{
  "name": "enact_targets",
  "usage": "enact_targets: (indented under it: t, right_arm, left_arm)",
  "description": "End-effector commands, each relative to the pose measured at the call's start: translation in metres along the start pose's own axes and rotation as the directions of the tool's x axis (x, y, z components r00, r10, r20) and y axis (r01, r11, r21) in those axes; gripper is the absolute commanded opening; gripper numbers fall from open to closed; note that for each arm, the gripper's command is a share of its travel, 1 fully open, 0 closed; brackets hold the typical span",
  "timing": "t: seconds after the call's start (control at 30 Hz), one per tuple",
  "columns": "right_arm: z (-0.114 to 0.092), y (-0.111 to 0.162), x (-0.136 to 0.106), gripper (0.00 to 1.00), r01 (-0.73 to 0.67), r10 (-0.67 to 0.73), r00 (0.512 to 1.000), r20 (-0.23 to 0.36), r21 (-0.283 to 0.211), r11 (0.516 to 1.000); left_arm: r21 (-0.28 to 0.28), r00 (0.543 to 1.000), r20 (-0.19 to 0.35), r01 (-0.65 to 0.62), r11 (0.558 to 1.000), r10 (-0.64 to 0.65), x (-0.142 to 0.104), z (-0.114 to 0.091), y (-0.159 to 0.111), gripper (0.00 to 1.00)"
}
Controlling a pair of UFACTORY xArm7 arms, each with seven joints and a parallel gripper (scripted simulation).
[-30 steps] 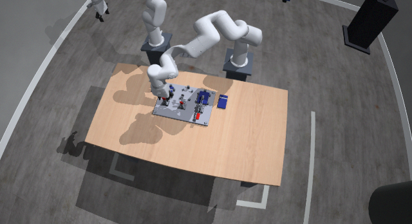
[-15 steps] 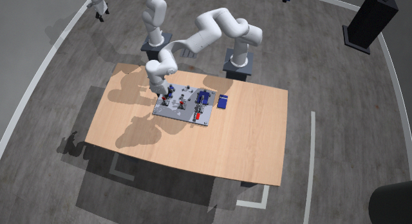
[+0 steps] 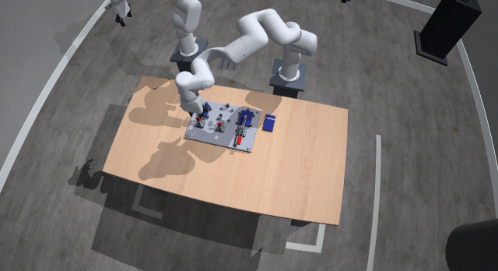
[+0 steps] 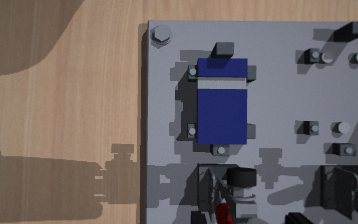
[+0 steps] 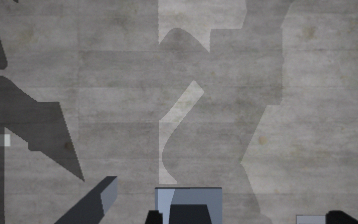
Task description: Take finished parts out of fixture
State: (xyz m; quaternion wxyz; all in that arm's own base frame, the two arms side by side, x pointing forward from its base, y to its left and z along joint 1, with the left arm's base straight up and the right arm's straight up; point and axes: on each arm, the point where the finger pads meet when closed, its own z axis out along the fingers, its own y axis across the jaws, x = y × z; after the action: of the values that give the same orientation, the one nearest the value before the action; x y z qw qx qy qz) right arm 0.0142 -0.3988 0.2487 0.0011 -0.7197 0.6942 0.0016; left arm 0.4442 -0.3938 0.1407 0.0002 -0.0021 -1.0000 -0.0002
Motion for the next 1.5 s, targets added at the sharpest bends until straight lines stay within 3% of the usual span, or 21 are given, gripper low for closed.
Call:
enact_targets:
  t: [0.0,0.03,1.1,1.47]
  right_arm:
    - [-0.001,0.0,0.001,1.0,0.0,0.0,1.0,-0.004,0.001,1.0]
    - [-0.001,0.0,0.001,1.0,0.0,0.0,1.0,-0.004,0.001,1.0]
    - [-0.001,0.0,0.001,1.0,0.0,0.0,1.0,-0.004,0.001,1.0]
    - [-0.001,0.0,0.001,1.0,0.0,0.0,1.0,-0.004,0.001,1.0]
  left_arm:
    - [0.004,1.0,0.004,0.0,1.0,0.0,-0.001,-0.002,-0.001,0.48]
    - [0.004,1.0,0.004,0.0,1.0,0.0,-0.001,-0.002,-0.001,1.0]
    - [0.004,1.0,0.004,0.0,1.0,0.0,0.0,0.009,-0.001,1.0]
    - [0.004,1.0,0.004,0.0,1.0,0.0,0.016,0.009,-0.001,1.0]
